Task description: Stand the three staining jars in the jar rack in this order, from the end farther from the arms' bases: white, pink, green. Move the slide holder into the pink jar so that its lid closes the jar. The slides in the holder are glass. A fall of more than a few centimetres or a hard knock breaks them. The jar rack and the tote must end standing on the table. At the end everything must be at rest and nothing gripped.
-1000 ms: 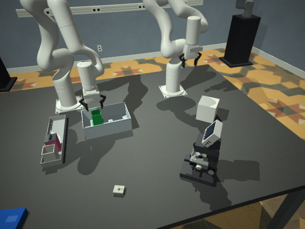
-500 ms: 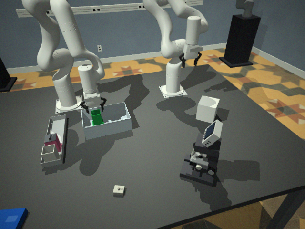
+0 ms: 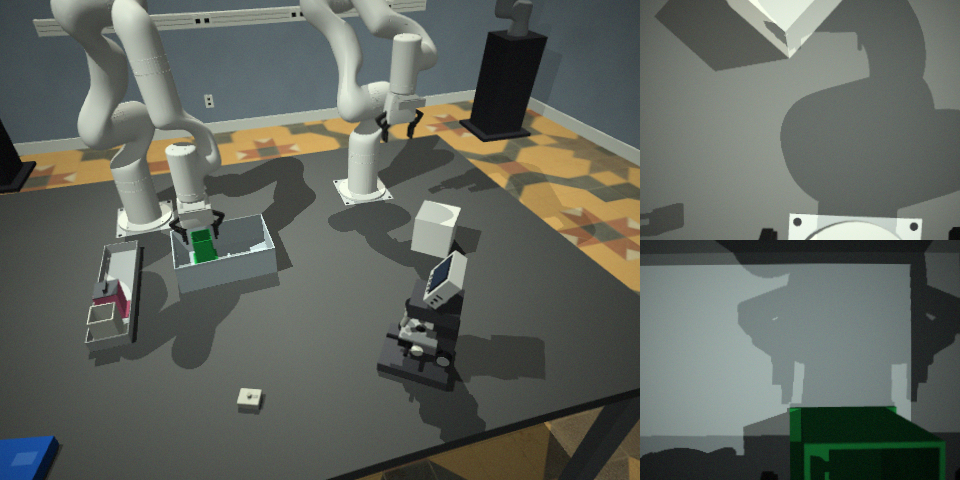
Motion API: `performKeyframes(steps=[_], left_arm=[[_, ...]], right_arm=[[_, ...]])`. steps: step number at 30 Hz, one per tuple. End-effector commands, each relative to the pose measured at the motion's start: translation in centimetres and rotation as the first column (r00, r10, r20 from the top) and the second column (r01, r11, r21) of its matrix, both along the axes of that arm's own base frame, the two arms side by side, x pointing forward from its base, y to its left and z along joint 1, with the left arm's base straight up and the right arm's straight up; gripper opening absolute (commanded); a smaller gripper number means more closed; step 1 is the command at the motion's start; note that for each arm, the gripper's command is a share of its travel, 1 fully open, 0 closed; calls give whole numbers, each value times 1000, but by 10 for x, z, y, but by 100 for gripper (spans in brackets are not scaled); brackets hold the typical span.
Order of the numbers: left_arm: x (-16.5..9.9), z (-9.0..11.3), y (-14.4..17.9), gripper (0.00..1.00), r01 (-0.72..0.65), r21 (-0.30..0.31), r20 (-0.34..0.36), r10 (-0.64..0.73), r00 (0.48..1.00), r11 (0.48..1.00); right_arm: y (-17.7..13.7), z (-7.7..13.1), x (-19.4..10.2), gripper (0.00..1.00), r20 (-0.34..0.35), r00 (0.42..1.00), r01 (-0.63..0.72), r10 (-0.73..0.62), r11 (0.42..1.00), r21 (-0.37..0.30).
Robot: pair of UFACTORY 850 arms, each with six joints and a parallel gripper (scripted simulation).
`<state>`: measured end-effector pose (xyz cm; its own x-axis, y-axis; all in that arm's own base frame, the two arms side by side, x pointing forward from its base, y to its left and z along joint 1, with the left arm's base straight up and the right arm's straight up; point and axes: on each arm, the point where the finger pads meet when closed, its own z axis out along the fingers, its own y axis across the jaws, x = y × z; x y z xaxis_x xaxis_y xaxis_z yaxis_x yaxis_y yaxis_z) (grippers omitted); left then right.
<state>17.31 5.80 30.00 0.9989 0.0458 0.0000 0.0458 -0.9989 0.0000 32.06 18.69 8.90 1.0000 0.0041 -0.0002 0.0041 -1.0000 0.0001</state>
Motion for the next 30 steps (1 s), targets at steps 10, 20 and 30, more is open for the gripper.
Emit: performKeyframes(steps=[10,20,30], left_arm=[[1,1,0,100,0,1,1,0,1000,1000],[1,1,0,100,0,1,1,0,1000,1000],[1,1,0,100,0,1,1,0,1000,1000]], right_arm=[[0,-18,1,100,1,1000,0,0,1000,1],[0,-26,1,100,1,1000,0,0,1000,1],[0,-26,1,74,2,1000,0,0,1000,1]])
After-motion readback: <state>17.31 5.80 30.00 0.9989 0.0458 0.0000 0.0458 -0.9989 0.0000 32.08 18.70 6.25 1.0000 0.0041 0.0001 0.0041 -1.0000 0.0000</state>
